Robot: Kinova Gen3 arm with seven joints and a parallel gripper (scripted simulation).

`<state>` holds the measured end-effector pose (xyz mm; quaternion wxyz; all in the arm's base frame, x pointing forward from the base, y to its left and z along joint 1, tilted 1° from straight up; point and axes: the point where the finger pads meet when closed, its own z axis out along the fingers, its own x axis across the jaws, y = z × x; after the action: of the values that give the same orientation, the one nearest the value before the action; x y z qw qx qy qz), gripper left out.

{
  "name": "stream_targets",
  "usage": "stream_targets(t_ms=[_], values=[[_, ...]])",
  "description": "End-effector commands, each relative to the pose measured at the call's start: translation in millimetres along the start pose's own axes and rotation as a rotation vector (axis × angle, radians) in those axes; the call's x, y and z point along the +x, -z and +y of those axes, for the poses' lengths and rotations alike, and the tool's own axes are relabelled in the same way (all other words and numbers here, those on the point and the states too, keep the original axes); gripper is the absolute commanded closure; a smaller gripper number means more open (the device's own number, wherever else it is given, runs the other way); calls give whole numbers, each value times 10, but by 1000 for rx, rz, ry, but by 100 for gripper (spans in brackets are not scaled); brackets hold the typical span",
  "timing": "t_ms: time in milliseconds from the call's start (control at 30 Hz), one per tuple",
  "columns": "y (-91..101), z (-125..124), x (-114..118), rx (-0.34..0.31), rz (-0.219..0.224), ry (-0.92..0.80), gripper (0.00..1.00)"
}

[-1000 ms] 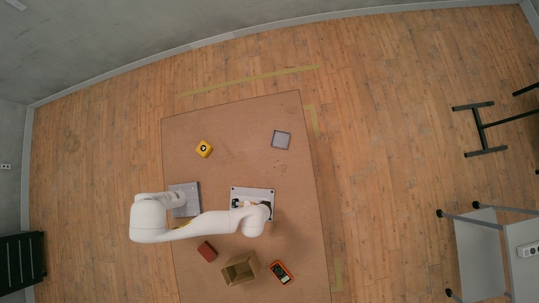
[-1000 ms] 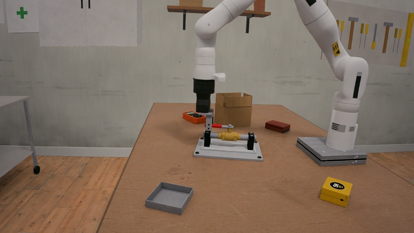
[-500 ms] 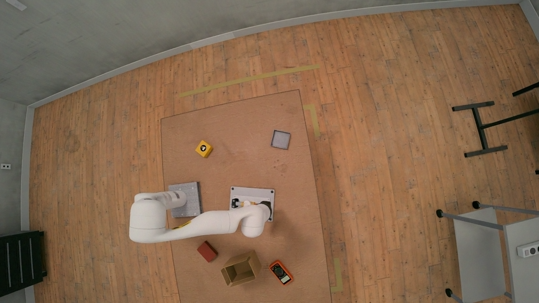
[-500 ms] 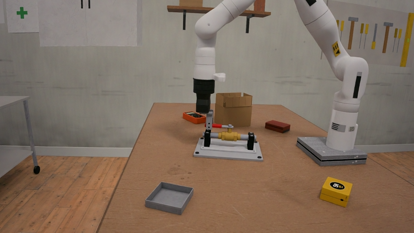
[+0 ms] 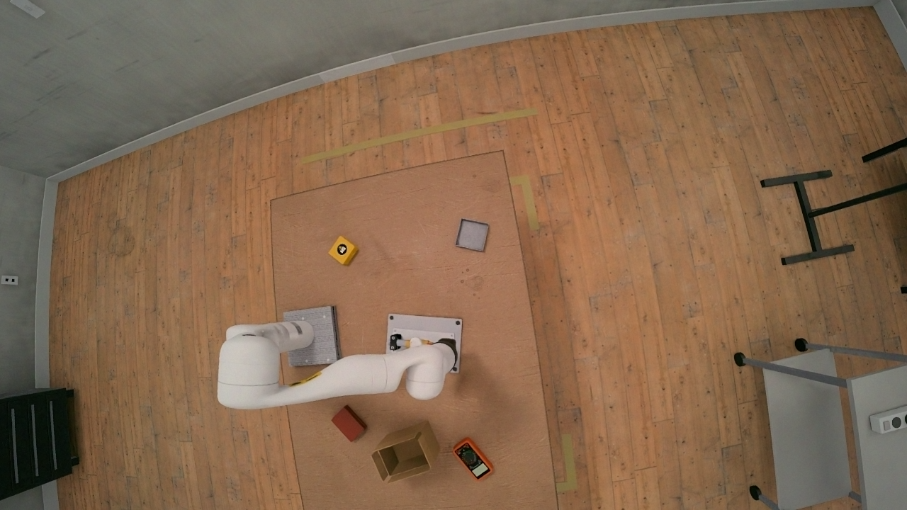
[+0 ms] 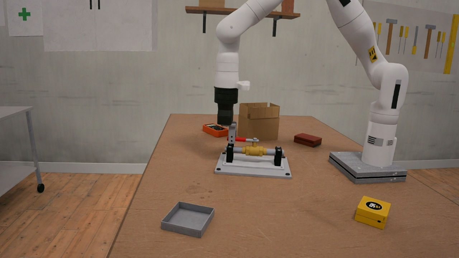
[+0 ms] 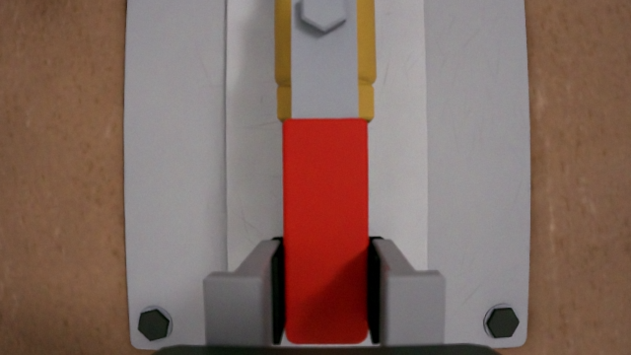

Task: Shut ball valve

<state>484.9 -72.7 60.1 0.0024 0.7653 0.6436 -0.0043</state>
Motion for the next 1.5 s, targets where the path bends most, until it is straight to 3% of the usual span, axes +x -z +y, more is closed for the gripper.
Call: stream_targets(t_ms=[0,1467], values=[[10,7,0,-2,0,0,100],[10,6,-19,-2,0,-26,100]])
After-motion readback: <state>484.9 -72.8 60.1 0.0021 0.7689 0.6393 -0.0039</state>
